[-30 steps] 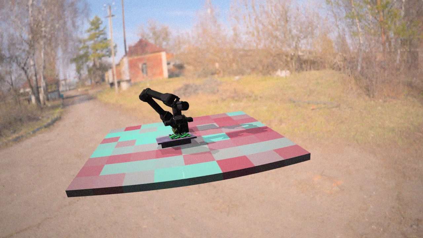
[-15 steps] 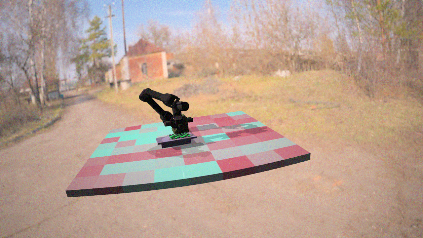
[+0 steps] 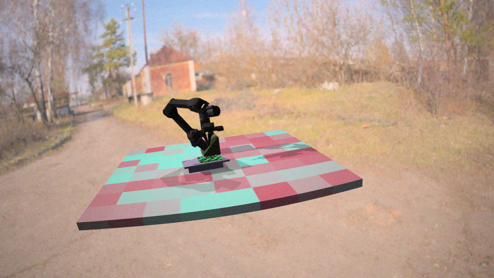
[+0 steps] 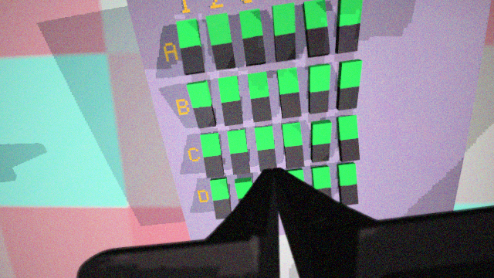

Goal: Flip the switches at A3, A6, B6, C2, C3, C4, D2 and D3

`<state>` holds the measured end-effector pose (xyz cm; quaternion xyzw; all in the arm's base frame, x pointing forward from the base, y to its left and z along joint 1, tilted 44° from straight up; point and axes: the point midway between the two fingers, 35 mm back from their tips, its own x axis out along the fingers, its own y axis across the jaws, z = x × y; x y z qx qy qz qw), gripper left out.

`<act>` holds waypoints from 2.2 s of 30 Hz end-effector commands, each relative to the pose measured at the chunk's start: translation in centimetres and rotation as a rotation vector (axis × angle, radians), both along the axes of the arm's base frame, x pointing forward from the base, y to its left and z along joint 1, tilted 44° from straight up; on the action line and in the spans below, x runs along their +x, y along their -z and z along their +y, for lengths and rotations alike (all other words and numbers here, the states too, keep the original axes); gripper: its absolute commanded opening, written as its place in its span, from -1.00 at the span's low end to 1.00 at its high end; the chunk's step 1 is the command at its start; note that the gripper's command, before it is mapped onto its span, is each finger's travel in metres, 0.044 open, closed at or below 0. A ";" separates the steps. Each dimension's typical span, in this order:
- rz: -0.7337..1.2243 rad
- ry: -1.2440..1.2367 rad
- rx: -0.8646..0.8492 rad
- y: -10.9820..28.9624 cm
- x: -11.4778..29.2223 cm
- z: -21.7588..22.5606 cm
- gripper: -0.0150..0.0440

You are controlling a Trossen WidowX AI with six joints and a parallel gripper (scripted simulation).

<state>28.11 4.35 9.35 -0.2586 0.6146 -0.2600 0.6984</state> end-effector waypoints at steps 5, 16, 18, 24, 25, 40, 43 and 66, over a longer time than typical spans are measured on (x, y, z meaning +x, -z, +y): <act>0.011 0.014 -0.004 -1.2 -2.1 -1.6 -0.49; -0.009 -0.004 -0.007 1.9 -1.8 -4.7 -0.49; -0.009 -0.004 -0.007 2.0 -1.8 -4.8 -0.49; -0.009 -0.004 -0.007 2.5 -1.7 -5.2 -0.49; -0.009 -0.004 -0.007 2.6 -1.7 -5.3 -0.49; -0.009 -0.004 -0.007 3.0 -1.6 -5.7 -0.49; -0.009 -0.004 -0.007 3.0 -1.6 -5.7 -0.49; -0.009 -0.004 -0.007 3.2 -1.6 -5.9 -0.49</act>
